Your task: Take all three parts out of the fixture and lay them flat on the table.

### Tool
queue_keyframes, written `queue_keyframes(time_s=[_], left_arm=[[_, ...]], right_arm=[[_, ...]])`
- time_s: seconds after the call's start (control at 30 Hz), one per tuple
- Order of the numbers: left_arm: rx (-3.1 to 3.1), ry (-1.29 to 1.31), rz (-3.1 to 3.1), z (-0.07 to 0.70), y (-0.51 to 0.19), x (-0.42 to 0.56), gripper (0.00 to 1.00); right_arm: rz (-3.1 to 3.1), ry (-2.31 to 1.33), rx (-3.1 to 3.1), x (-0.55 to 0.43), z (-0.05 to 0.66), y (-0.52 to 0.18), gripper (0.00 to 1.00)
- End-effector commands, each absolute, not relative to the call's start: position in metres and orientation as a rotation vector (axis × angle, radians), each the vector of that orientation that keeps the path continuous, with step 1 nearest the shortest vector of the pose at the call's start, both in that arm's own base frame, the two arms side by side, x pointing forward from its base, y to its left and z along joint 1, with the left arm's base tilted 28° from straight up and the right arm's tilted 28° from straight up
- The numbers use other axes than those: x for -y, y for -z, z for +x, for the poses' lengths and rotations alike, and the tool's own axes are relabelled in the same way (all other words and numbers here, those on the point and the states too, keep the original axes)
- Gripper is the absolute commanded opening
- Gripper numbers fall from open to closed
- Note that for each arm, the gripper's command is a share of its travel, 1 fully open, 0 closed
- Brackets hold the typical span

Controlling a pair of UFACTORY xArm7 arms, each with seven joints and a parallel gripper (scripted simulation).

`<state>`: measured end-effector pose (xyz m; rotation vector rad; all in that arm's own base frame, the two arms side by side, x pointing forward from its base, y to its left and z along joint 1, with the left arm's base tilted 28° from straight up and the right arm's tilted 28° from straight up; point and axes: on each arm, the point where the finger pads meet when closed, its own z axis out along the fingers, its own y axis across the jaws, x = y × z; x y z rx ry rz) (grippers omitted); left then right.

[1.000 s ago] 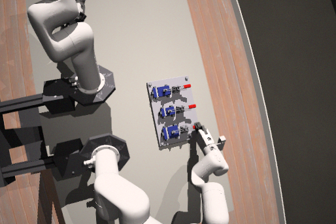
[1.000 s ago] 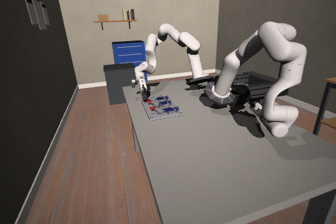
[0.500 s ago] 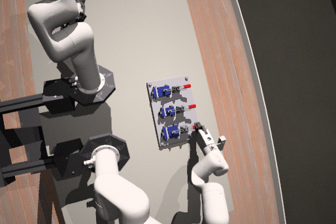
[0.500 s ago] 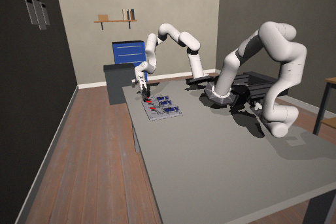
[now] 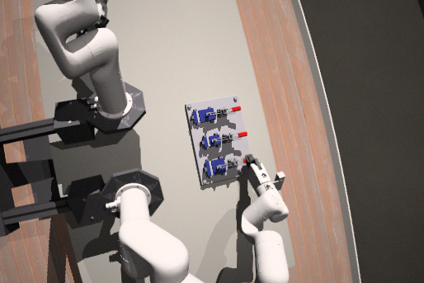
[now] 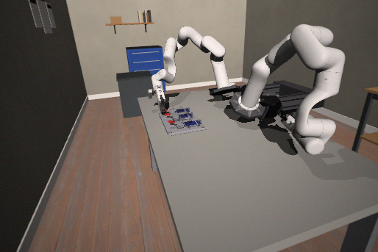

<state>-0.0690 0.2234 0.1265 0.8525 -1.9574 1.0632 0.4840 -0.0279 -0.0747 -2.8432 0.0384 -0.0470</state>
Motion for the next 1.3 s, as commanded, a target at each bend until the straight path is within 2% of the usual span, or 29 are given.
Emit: queue_keyframes(time_s=[0.0, 1.27], left_arm=[[1.958, -1.061, 0.854, -0.0690, -0.1271, -0.2238, 1.00], [1.958, -1.061, 0.854, -0.0690, -0.1271, -0.2238, 1.00]], right_arm=[[-2.842, 0.052, -0.034, 0.0263, 0.4858, 0.0731, 0.00], [-2.842, 0.052, -0.034, 0.0245, 0.4842, 0.0700, 0.00]])
